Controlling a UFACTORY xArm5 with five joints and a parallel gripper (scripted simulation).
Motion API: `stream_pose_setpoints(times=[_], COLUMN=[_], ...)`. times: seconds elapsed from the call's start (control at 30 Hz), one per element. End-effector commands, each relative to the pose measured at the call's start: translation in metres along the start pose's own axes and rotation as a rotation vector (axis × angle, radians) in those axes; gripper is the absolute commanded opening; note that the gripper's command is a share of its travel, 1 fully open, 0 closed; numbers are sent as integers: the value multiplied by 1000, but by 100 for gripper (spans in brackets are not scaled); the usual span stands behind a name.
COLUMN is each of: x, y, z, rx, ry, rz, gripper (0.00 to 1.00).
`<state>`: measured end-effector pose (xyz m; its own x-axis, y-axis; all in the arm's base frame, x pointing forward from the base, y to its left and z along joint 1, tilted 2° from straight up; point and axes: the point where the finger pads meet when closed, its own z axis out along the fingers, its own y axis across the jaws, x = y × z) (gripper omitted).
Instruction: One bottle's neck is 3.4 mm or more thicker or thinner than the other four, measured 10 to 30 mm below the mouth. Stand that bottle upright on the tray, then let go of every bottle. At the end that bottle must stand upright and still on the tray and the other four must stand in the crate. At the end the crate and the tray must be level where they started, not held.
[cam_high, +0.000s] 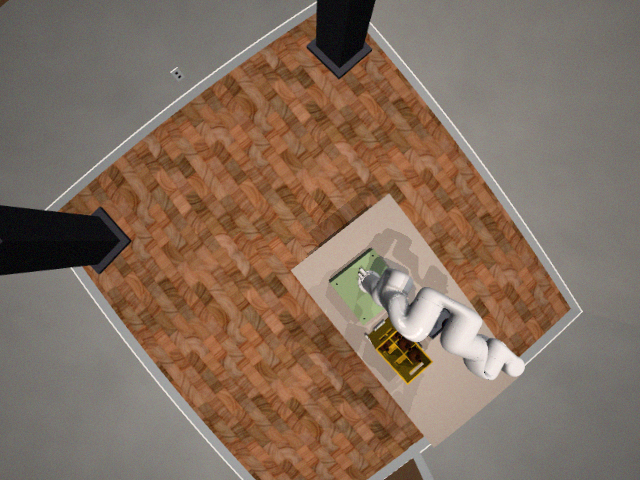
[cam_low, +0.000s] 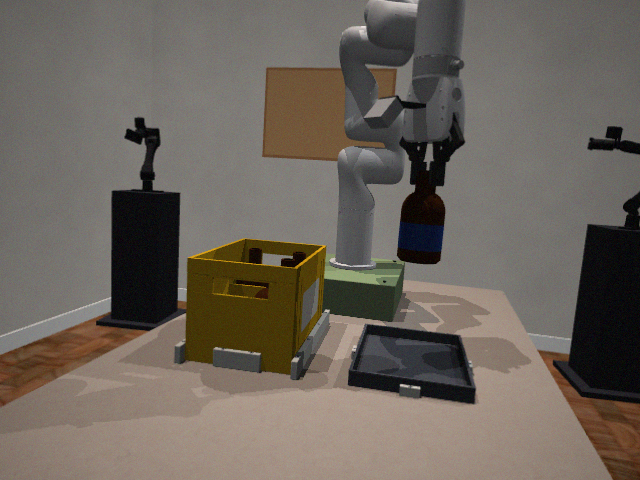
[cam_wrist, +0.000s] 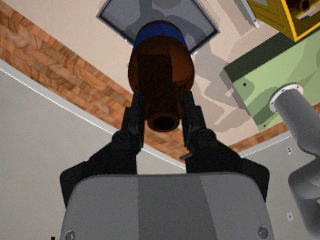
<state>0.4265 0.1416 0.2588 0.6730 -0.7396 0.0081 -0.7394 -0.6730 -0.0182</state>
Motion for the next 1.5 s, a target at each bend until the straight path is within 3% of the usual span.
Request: stream_pose_setpoints(times=[0.0,0.73,1.47], x=[0,1,2], y=[-1,-1,-1], z=[-2,5,45], rx=[4,4,4], ry=[2,2,2], rz=[0,0,0], gripper=[0,0,0])
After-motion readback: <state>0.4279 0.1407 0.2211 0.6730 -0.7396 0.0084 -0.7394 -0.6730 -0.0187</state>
